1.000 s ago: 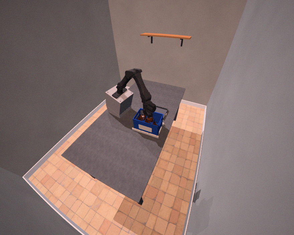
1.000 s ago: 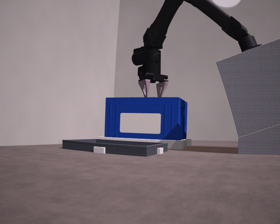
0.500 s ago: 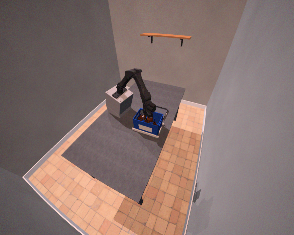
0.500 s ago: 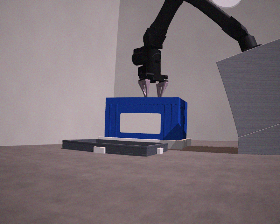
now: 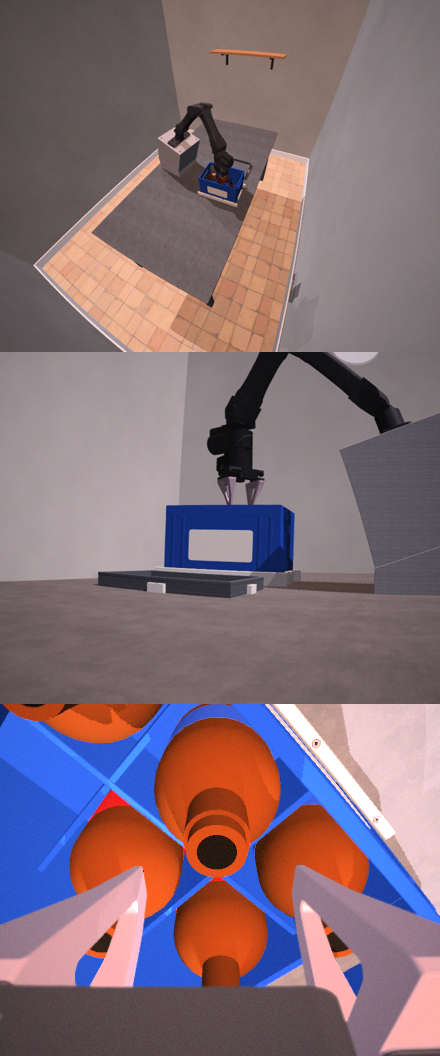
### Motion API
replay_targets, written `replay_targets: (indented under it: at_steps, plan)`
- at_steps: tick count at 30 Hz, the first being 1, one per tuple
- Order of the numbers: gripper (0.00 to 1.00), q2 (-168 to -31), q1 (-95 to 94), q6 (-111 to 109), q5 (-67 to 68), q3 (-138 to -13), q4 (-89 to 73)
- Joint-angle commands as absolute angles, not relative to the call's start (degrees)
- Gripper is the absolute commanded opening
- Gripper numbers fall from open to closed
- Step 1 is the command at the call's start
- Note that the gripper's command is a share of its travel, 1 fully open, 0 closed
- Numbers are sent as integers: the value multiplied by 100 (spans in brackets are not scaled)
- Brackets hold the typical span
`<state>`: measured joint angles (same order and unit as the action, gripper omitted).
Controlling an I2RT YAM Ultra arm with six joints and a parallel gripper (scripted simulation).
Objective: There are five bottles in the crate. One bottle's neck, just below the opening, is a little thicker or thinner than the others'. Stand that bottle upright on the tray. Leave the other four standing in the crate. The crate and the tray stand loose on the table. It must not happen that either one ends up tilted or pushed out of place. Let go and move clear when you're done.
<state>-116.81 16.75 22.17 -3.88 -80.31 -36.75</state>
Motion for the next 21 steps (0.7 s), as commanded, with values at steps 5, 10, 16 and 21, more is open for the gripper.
replay_targets:
  at_steps: [5,10,16,21]
  plan:
    - [61,-11703,1607,2241,-338,-8209,-3620]
    - [61,-11578,1605,2243,-338,-8212,-3637]
    - [61,-11684,1635,2248,-335,-8251,-3711]
    - [61,-11726,1630,2247,-335,-8264,-3739]
